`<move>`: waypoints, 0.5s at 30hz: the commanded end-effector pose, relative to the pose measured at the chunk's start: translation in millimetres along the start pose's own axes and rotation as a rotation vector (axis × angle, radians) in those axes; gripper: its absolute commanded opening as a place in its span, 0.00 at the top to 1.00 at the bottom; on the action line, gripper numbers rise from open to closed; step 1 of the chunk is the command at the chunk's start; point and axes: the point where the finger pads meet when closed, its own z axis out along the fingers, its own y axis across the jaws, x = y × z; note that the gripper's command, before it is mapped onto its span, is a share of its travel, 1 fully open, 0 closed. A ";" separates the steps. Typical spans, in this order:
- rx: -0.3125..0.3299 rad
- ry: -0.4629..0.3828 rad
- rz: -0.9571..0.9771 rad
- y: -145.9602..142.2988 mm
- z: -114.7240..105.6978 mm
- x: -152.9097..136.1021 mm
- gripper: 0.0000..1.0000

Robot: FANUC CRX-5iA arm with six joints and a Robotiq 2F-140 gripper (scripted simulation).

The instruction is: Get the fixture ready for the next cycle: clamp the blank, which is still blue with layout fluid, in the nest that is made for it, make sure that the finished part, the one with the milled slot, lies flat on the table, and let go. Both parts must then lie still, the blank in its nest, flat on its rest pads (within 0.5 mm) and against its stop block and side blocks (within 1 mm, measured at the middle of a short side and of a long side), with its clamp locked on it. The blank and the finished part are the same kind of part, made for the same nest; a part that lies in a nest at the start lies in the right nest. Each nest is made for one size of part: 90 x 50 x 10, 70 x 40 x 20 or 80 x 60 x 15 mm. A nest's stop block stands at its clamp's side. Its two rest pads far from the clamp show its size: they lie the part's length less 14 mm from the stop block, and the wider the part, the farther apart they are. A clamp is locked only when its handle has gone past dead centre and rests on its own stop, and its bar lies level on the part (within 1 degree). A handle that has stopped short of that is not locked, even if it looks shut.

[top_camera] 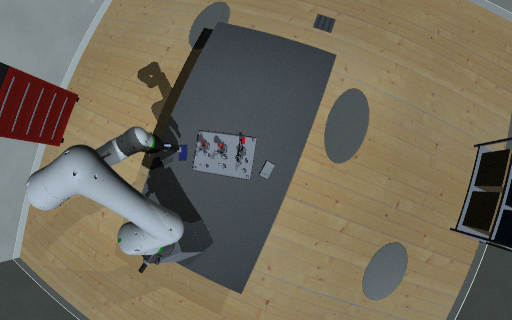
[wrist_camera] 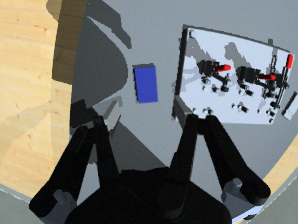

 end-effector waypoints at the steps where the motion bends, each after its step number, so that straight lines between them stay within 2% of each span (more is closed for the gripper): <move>1: 0.000 0.001 0.000 -0.1 12.4 0.5 0.42; 13: 0.000 0.001 0.000 -0.1 71.4 0.6 0.42; 15: 0.000 0.001 0.000 -0.1 71.4 0.6 0.42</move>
